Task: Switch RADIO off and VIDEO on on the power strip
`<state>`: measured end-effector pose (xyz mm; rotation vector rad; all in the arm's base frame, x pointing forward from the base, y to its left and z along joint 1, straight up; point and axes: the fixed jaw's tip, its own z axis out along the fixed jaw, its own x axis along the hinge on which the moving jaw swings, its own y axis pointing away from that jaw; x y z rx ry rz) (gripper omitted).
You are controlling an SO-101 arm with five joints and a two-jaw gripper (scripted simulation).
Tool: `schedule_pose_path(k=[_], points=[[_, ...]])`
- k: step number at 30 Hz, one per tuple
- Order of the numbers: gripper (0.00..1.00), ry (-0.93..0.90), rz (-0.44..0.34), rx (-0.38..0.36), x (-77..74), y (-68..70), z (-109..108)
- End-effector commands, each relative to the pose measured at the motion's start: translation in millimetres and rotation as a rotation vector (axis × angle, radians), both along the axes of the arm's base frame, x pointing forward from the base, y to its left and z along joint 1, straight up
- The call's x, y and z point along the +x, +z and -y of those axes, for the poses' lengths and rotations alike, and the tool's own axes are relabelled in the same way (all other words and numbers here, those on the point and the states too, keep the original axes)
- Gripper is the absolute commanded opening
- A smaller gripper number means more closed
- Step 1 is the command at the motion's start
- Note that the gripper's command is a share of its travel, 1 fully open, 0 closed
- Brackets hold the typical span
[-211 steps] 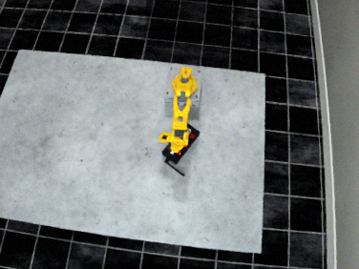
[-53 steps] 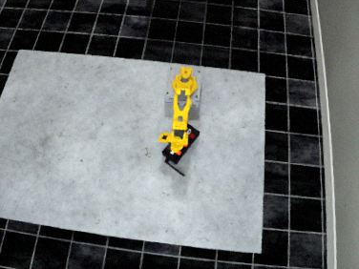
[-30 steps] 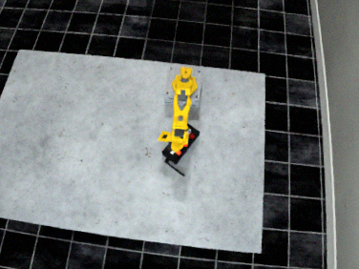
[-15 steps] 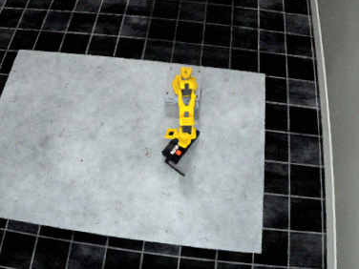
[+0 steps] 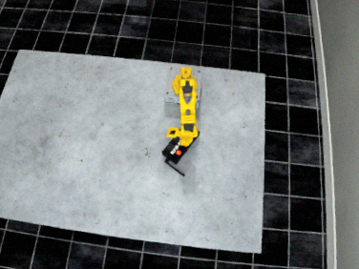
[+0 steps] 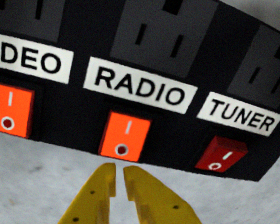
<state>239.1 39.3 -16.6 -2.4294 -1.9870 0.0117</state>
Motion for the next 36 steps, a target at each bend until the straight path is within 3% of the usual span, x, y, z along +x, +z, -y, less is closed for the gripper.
schedule_pose_path(k=[1,36], points=[[0.0,0.015,0.011,0.003,-0.4,2.5,-2.3],[0.0,0.032,0.011,0.003,2.6,7.6,-7.2]])
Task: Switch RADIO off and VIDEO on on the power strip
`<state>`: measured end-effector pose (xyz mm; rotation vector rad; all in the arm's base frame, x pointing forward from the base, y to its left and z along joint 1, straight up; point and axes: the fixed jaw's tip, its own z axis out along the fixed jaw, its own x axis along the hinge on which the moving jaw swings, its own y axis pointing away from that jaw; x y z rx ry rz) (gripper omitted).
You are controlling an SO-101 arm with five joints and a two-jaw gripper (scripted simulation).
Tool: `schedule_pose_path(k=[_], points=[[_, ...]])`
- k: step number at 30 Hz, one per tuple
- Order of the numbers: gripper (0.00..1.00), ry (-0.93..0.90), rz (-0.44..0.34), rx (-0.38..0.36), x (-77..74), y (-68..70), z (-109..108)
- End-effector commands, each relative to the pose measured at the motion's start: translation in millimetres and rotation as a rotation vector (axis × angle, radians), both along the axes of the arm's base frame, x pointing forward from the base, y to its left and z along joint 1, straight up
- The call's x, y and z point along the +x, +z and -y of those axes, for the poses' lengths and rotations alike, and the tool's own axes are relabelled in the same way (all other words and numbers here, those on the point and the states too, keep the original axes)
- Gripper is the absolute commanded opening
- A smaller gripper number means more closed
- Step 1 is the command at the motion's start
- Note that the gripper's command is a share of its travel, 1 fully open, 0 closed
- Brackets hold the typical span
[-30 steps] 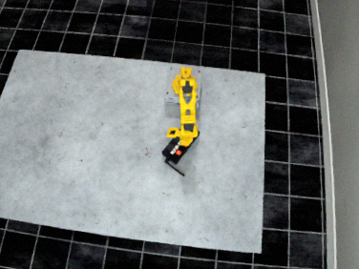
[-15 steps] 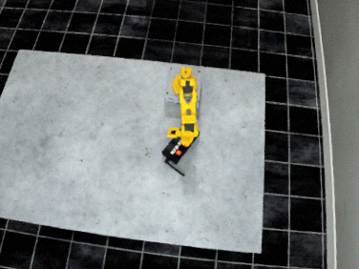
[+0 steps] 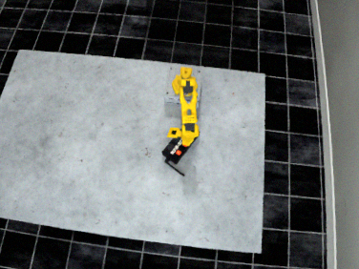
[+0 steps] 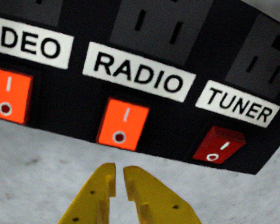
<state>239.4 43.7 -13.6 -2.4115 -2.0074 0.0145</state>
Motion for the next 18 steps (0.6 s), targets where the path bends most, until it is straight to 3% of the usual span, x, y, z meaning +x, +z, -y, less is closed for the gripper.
schedule_pose_path(k=[1,18], points=[[0.0,0.015,0.013,0.004,2.7,4.9,-3.0],[0.0,0.015,0.013,0.004,2.2,3.5,-2.9]])
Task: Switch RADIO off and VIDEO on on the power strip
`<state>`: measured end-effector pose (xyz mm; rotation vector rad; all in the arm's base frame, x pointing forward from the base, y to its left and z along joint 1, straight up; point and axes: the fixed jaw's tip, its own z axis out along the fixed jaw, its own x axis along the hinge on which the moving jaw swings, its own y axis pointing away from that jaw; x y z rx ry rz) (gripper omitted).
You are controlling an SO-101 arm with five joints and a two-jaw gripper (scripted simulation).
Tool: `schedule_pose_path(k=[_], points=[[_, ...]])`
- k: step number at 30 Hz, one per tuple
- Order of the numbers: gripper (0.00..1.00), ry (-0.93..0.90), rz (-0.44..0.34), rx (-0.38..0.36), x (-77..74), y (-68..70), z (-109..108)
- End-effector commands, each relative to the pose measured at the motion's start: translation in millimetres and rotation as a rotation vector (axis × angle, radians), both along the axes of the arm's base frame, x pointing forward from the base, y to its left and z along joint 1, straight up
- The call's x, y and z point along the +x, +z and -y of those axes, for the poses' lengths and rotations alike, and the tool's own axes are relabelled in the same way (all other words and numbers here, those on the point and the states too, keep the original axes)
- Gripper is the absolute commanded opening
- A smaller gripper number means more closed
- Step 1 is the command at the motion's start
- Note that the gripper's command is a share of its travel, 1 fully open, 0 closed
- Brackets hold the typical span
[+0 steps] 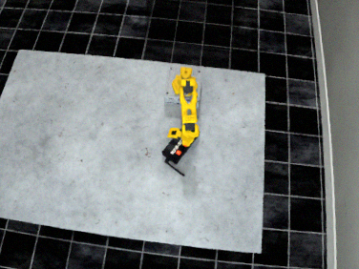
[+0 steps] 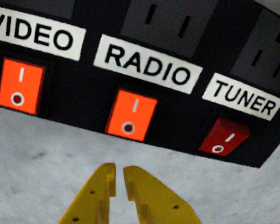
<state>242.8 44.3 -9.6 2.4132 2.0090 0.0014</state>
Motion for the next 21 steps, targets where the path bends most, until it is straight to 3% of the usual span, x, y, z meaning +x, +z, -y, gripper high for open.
schedule_pose_path(k=[1,21], points=[[0.0,0.015,0.002,0.001,-1.4,-0.8,-2.2],[0.0,0.015,0.002,0.001,-1.8,-4.5,-2.1]])
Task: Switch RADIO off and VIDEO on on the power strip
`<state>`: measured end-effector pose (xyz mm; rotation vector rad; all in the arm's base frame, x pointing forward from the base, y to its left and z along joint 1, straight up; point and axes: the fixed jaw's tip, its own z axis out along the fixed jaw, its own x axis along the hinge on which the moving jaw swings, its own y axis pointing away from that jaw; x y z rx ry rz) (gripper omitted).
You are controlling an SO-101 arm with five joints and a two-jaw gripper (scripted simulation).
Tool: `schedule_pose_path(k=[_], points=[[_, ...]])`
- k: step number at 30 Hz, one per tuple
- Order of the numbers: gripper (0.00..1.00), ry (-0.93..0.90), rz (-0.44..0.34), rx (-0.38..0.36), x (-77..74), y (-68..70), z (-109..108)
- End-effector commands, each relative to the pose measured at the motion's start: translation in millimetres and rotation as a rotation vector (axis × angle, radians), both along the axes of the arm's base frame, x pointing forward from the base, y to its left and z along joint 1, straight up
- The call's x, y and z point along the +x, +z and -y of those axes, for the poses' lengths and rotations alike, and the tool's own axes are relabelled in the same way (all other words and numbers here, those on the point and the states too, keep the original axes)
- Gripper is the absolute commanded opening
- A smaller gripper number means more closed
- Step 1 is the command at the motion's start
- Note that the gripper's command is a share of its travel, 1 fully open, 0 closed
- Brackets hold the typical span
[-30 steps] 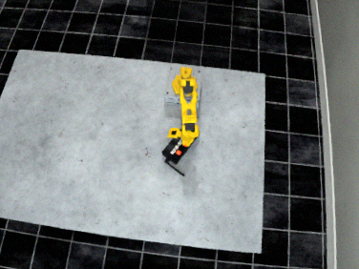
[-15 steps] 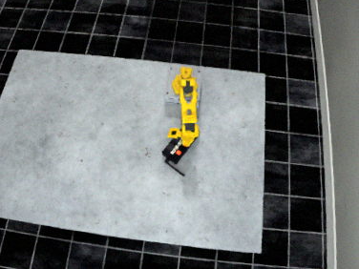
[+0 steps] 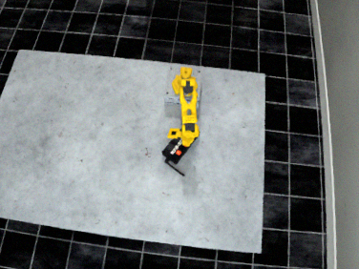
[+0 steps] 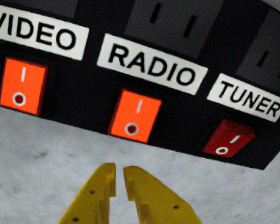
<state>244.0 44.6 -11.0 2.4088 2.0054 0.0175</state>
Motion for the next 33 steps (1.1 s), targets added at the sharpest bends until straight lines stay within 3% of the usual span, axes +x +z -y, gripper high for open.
schedule_pose_path(k=[1,33], points=[[0.0,0.015,-0.01,-0.001,-3.1,-3.6,-1.9],[0.0,0.016,-0.01,-0.001,-8.8,-16.2,-0.8]])
